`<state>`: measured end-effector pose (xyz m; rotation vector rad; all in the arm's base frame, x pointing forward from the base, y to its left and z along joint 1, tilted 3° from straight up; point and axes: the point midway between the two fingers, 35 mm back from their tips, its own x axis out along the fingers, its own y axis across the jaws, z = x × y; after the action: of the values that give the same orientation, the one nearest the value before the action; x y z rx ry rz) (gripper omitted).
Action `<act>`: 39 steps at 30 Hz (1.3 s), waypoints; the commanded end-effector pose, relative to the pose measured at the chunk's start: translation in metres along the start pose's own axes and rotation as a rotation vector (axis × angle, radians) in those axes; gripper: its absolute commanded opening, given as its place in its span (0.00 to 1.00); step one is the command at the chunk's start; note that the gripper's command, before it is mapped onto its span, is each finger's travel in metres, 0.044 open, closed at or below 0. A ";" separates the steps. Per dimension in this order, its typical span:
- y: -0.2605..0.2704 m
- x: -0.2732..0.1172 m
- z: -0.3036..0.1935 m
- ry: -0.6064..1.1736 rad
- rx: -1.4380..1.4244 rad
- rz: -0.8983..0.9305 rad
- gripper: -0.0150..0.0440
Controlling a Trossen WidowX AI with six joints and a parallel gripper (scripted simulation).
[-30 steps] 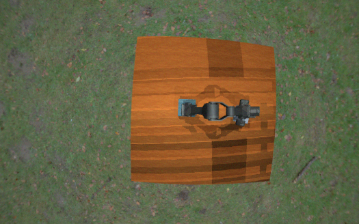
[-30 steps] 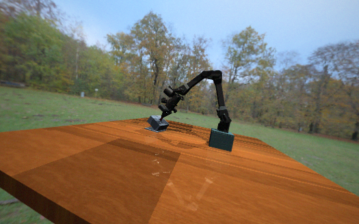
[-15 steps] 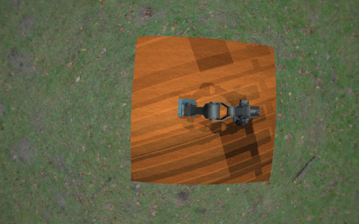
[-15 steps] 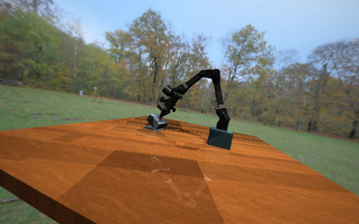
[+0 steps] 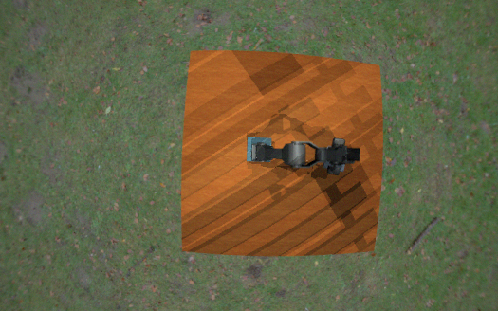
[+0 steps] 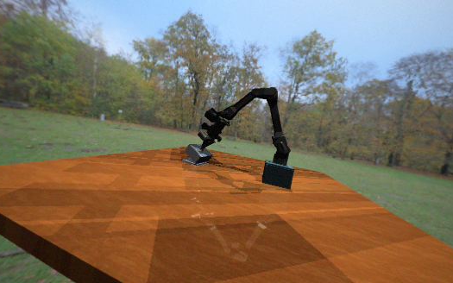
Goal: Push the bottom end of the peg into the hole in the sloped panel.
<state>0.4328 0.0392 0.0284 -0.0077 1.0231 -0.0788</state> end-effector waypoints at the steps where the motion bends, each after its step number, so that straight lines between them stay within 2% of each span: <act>1: 0.000 0.000 0.000 0.000 0.000 0.000 0.25; 18: 0.000 -0.004 0.001 0.000 -0.001 0.000 1.00; 39: 0.001 -0.036 0.002 0.003 -0.005 0.003 1.00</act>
<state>0.4175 0.0425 0.0517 -0.0157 1.0400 -0.0692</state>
